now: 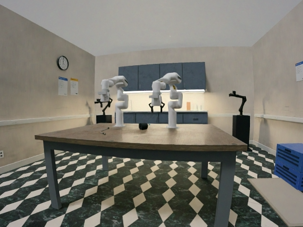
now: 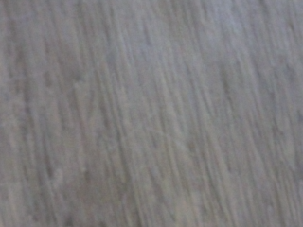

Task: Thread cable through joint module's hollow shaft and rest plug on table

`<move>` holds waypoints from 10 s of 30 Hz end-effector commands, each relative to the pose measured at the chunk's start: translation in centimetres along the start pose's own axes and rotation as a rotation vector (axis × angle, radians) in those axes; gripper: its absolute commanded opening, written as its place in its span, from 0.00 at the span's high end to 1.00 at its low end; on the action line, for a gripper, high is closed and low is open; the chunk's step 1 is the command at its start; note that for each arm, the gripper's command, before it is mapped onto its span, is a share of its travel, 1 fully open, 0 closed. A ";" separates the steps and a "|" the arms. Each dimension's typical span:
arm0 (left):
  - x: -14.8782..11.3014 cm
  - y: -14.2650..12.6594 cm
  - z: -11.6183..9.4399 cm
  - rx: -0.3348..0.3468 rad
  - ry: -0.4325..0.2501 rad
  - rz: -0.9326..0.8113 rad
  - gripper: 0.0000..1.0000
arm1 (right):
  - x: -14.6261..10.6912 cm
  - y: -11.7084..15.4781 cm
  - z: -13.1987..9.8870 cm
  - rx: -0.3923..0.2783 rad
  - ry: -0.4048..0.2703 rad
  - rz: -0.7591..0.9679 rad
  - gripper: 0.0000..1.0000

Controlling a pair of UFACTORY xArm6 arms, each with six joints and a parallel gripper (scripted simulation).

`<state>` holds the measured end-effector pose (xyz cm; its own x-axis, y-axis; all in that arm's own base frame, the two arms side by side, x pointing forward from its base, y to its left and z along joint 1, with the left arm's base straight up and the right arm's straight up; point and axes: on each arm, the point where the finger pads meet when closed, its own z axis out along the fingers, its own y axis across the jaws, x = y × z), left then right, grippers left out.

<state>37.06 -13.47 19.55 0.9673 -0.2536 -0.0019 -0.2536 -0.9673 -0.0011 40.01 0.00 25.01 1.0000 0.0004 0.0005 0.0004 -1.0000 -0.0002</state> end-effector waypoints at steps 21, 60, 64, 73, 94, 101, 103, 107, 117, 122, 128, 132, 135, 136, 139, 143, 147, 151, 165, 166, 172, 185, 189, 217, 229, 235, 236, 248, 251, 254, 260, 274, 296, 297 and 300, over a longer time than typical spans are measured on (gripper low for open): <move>-5.7 15.5 5.5 -0.010 0.022 0.298 0.00 | 0.4 0.1 -0.6 -0.004 0.021 -0.007 0.00; -11.9 21.5 8.7 -0.013 0.019 0.470 0.00 | 0.4 0.1 -0.6 -0.004 0.021 -0.007 0.00; -11.9 21.5 9.2 -0.013 0.019 0.472 0.00 | 0.4 0.1 -0.6 -0.004 0.021 -0.007 0.00; -11.9 21.6 10.5 -0.013 0.019 0.474 0.00 | 0.4 0.1 -0.6 -0.004 0.021 -0.007 0.00; -11.9 21.6 12.6 -0.013 0.019 0.477 0.00 | 0.4 0.1 -0.6 -0.004 0.021 -0.007 0.00; -11.9 21.6 13.6 -0.013 0.019 0.478 0.00 | 0.4 0.1 -0.6 -0.004 0.021 -0.007 0.00; -11.9 21.6 13.8 -0.013 0.019 0.479 0.00 | 0.4 0.1 -0.6 -0.004 0.021 -0.007 0.00; -11.9 21.6 14.3 -0.013 0.019 0.480 0.00 | 0.4 0.1 -0.6 -0.004 0.021 -0.007 0.00; -11.9 21.6 15.3 -0.013 0.019 0.481 0.00 | 0.4 0.1 -0.6 -0.004 0.021 -0.007 0.00; -11.9 21.6 15.6 -0.013 0.019 0.482 0.23 | 0.4 0.1 -0.6 -0.004 0.021 -0.007 0.00; -11.9 21.6 15.7 -0.013 0.019 0.482 0.23 | 0.4 0.1 -0.6 -0.004 0.021 -0.007 0.00; -11.9 21.5 15.6 -0.012 0.019 0.481 0.23 | 0.4 0.1 -0.6 -0.004 0.021 -0.007 0.00; -11.9 21.5 15.6 -0.012 0.018 0.481 0.23 | 0.4 0.1 -0.6 -0.004 0.021 -0.007 0.00; -11.9 21.5 15.6 -0.012 0.018 0.481 0.23 | 0.4 0.1 -0.6 -0.004 0.021 -0.007 0.00; -12.0 21.5 15.5 -0.011 0.017 0.481 0.23 | 0.4 0.1 -0.6 -0.004 0.021 -0.007 0.00; -11.9 21.5 15.5 -0.012 0.017 0.481 0.23 | 0.4 0.1 -0.6 -0.004 0.021 -0.007 0.00; -11.9 21.5 15.5 -0.012 0.018 0.480 0.23 | 0.4 0.1 -0.6 -0.004 0.021 -0.007 0.00; -11.9 21.5 15.2 -0.012 0.019 0.480 0.23 | 0.4 0.1 -0.6 -0.004 0.021 -0.007 0.00; -11.9 21.5 13.6 -0.014 0.021 0.479 0.23 | 0.4 0.1 -0.6 -0.004 0.021 -0.007 0.00; -11.9 21.5 13.4 -0.014 0.021 0.479 0.23 | 0.4 0.1 -0.6 -0.004 0.021 -0.007 0.00; -11.9 21.5 13.3 -0.013 0.021 0.501 0.23 | 0.4 0.1 -0.6 -0.004 0.021 -0.007 0.00; -11.9 21.5 13.4 -0.013 0.021 0.587 0.23 | 0.4 0.1 -0.6 -0.004 0.021 -0.007 0.00; -11.9 21.5 13.4 -0.013 0.021 0.615 0.23 | 0.4 0.1 -0.6 -0.004 0.021 -0.007 0.00; -11.9 21.5 13.4 -0.011 0.022 0.794 0.23 | 0.4 0.1 -0.6 -0.004 0.021 -0.007 0.00; -11.9 21.5 13.4 -0.010 0.023 0.874 0.23 | 0.4 0.1 -0.6 -0.004 0.021 -0.007 0.00; -11.9 21.5 13.4 -0.010 0.023 0.910 0.23 | 0.4 0.1 -0.6 -0.004 0.021 -0.007 0.00; -11.9 21.5 13.4 -0.010 0.023 0.917 0.23 | 0.4 0.1 -0.6 -0.004 0.021 -0.007 0.00; -11.8 21.5 13.4 -0.009 0.023 0.985 0.23 | 0.4 0.1 -0.6 -0.004 0.021 -0.007 0.00; -11.8 21.5 13.4 -0.009 0.023 1.004 0.23 | 0.4 0.1 -0.6 -0.004 0.021 -0.007 0.00; -11.8 21.5 13.4 -0.009 0.023 1.018 0.23 | 0.4 0.1 -0.6 -0.004 0.021 -0.007 0.00; -11.8 21.5 13.4 -0.008 0.024 1.060 0.23 | 0.4 0.1 -0.6 -0.004 0.021 -0.007 0.00; -11.8 21.5 13.4 -0.007 0.024 1.138 0.23 | 0.4 0.1 -0.6 -0.004 0.021 -0.007 0.00; -11.8 21.5 13.4 -0.006 0.025 1.274 0.23 | 0.4 0.1 -0.6 -0.004 0.021 -0.007 0.00; -11.8 21.5 13.4 -0.006 0.025 1.274 0.23 | 0.4 0.1 -0.6 -0.004 0.021 -0.007 0.00; -11.8 21.5 13.4 -0.006 0.025 1.287 0.23 | 0.4 0.1 -0.6 -0.004 0.021 -0.007 0.00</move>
<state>19.63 -30.70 5.55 0.0448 -0.9990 -0.0003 -0.9990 -0.0448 0.0000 40.01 -0.10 25.01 1.0000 -0.0022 0.0005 -0.0022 -1.0000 -0.0002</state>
